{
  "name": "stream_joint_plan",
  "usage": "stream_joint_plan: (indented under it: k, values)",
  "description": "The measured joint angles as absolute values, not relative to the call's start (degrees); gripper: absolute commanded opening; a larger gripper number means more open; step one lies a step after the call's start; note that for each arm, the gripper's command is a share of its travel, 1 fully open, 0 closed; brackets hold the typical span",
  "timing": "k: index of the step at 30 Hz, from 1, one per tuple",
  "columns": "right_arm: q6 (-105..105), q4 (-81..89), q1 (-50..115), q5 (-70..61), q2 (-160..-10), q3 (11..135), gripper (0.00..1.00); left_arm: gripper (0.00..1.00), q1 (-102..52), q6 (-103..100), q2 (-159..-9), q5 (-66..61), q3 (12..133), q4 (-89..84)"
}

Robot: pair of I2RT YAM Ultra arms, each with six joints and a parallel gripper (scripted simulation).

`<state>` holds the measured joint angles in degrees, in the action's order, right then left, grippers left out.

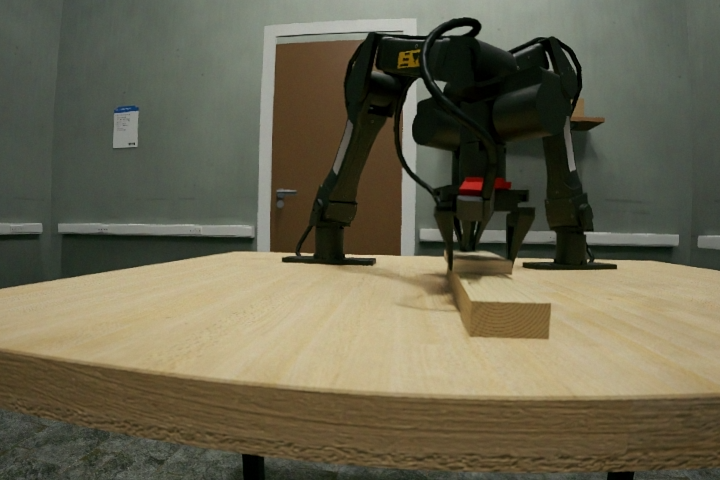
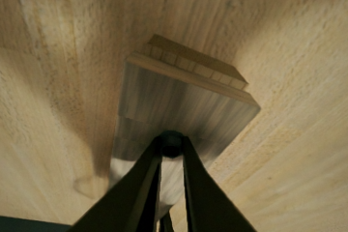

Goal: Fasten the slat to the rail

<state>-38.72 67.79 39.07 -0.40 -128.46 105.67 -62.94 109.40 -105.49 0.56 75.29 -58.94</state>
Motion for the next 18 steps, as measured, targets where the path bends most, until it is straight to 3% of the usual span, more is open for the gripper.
stream_joint_plan:
  k: [13, 15, 18]
  values:
    - [-38.72, 67.79, 39.07, -0.40, -128.46, 105.67, 0.72, 0.12, -62.94, 109.51, -105.49, 0.56, 75.29, -58.94]
    - [-38.72, 67.79, 39.07, -0.40, -128.46, 105.67, 0.72, 0.34, -62.94, 109.51, -105.49, 0.56, 75.29, -58.92]
    - [-38.72, 67.79, 39.07, -0.40, -128.46, 105.67, 0.72, 0.34, -62.94, 109.51, -105.49, 0.56, 75.26, -58.94]
